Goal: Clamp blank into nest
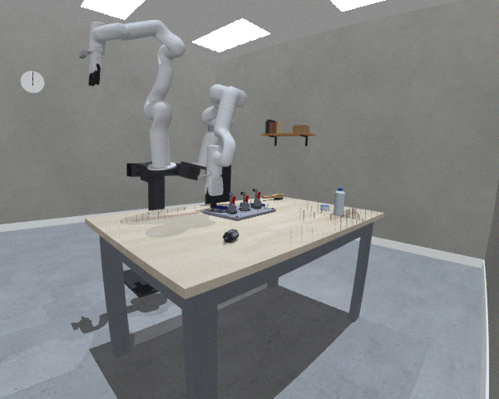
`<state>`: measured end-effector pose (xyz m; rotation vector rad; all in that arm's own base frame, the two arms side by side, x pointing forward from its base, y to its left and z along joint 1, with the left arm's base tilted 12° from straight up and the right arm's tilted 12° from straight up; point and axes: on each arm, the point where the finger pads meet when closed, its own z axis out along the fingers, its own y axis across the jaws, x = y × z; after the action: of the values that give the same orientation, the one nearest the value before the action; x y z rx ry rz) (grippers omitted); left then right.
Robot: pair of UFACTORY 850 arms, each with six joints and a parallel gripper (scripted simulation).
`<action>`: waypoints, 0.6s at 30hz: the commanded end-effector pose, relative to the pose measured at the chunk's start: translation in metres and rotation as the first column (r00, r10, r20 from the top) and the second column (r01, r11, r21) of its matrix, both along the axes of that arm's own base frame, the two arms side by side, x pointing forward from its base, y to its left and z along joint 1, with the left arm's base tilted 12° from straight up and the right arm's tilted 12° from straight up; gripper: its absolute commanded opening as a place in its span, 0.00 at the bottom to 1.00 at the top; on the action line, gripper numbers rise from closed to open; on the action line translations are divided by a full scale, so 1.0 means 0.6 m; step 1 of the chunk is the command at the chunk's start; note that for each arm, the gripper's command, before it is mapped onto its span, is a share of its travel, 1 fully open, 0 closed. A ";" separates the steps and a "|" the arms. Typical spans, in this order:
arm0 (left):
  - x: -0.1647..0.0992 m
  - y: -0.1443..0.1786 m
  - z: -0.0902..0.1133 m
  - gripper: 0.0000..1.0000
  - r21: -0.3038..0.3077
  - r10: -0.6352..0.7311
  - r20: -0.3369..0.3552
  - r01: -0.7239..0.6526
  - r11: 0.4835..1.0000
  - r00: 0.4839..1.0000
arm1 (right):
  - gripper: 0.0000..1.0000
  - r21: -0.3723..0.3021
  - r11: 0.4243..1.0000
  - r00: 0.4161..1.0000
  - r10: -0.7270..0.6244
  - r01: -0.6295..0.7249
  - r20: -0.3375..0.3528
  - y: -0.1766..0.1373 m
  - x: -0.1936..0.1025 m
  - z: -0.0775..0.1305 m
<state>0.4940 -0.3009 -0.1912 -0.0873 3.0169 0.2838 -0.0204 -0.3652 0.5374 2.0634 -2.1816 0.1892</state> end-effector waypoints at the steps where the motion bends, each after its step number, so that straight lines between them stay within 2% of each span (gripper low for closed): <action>1: 0.002 -0.002 0.002 0.00 -0.001 0.000 0.002 0.000 1.000 1.000 | 1.00 -0.002 1.000 1.000 0.000 0.000 0.000 0.000 0.000 0.002; 18: 0.006 -0.001 0.002 0.00 -0.001 0.000 0.002 0.000 1.000 1.000 | 1.00 -0.002 1.000 1.000 0.000 0.000 0.000 0.000 0.000 0.002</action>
<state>0.4956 -0.3008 -0.1911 -0.0873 3.0170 0.2836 -0.0204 -0.3652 0.5374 2.0634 -2.1816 0.1892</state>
